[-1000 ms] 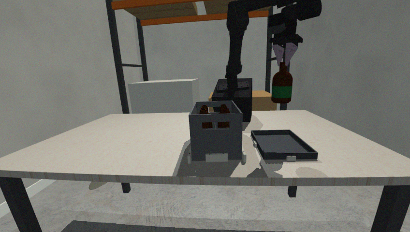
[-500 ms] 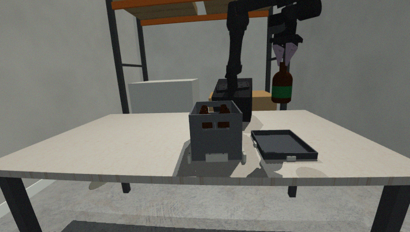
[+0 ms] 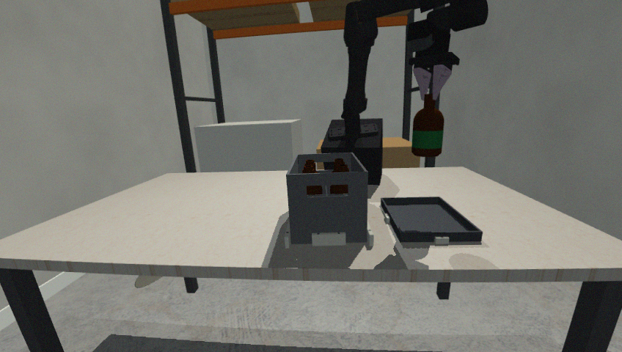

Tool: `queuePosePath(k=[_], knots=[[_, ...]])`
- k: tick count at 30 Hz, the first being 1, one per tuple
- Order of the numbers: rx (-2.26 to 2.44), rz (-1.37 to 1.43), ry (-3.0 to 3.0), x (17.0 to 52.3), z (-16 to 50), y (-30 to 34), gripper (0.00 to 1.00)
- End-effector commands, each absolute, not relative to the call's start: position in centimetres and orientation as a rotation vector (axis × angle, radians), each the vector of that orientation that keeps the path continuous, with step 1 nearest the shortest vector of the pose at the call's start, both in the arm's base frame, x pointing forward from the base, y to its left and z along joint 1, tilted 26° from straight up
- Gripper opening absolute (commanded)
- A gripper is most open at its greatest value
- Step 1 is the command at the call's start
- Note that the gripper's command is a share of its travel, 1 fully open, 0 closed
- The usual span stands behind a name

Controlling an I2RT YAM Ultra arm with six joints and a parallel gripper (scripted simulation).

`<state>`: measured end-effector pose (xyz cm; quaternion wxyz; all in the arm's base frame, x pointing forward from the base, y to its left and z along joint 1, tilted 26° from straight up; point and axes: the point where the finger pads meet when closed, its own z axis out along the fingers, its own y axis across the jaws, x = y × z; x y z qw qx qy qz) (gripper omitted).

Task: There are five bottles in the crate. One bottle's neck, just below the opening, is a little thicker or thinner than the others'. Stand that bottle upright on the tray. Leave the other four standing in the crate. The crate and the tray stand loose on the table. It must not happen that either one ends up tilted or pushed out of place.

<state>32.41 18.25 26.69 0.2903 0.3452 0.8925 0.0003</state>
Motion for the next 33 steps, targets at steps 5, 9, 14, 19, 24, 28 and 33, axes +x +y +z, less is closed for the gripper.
queuePosePath(k=[5, 9, 14, 19, 24, 28, 33], knots=[[0.909, 0.037, 2.348, 32.12, 28.4, 18.54, 0.0], [0.909, 0.036, 2.348, 32.13, 28.38, 18.55, 0.0], [0.909, 0.032, 2.35, 32.18, 28.23, 18.62, 0.0], [0.91, 0.04, 2.346, 32.09, 28.48, 18.61, 0.0], [0.908, 0.029, 2.352, 32.2, 28.12, 18.82, 0.0], [0.911, 0.048, 2.343, 32.0, 28.68, 18.66, 0.0], [0.909, 0.035, 2.349, 32.13, 28.3, 18.86, 0.0]])
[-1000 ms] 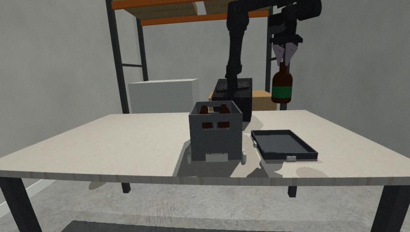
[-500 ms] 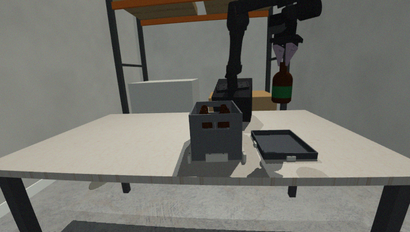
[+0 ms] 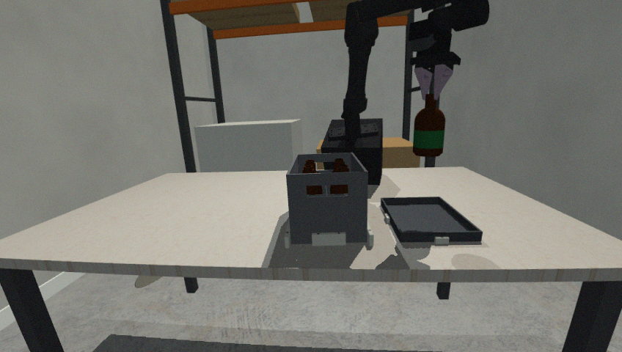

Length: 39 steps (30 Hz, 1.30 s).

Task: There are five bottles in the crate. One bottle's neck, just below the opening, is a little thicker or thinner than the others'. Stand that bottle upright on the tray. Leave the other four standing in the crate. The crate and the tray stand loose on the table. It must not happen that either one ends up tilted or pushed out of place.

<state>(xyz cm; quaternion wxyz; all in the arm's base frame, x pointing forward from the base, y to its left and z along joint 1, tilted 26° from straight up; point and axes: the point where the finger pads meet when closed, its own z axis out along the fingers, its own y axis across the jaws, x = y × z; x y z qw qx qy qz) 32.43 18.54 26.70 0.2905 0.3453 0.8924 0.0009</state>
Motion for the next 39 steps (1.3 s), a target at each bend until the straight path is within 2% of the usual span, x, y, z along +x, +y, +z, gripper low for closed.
queuePosePath(k=[1, 39], knots=[[0.909, 0.034, 2.35, 32.14, 28.25, 18.88, 0.0], [0.907, 0.031, 2.351, 32.17, 28.18, 18.91, 0.0]])
